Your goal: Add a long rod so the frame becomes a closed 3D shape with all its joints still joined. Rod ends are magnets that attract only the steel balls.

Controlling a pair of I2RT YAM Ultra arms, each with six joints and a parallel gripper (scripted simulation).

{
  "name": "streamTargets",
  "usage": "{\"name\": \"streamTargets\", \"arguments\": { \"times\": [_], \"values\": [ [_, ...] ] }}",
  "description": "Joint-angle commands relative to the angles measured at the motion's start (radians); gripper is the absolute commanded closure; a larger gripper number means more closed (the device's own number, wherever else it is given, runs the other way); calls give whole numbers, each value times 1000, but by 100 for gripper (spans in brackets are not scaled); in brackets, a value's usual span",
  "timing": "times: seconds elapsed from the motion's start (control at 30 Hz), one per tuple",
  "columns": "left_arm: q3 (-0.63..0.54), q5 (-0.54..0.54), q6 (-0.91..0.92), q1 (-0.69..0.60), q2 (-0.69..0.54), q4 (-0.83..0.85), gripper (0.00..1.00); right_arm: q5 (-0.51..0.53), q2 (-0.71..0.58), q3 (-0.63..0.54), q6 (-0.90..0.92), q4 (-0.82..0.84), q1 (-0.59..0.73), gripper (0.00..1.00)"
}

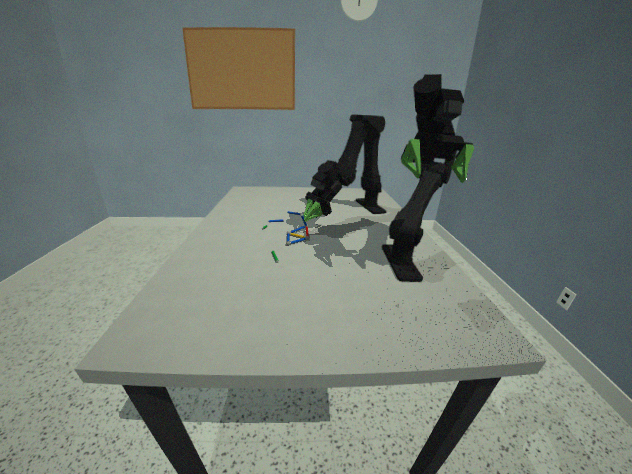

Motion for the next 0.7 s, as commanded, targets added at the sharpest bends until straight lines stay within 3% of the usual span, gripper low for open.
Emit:
{"name": "streamTargets", "arguments": {
  "times": [0.0,0.37,0.67],
  "values": [
    [24,-63,-49,100,21,-16,0,-2,1,-9,-1,14,-8,100],
    [26,-138,-111,349,39,-36,0,-2,1,-9,-1,14,-8,100],
    [28,-177,-145,465,47,-48,0,-2,1,-9,-1,14,-8,100]
  ]
}}
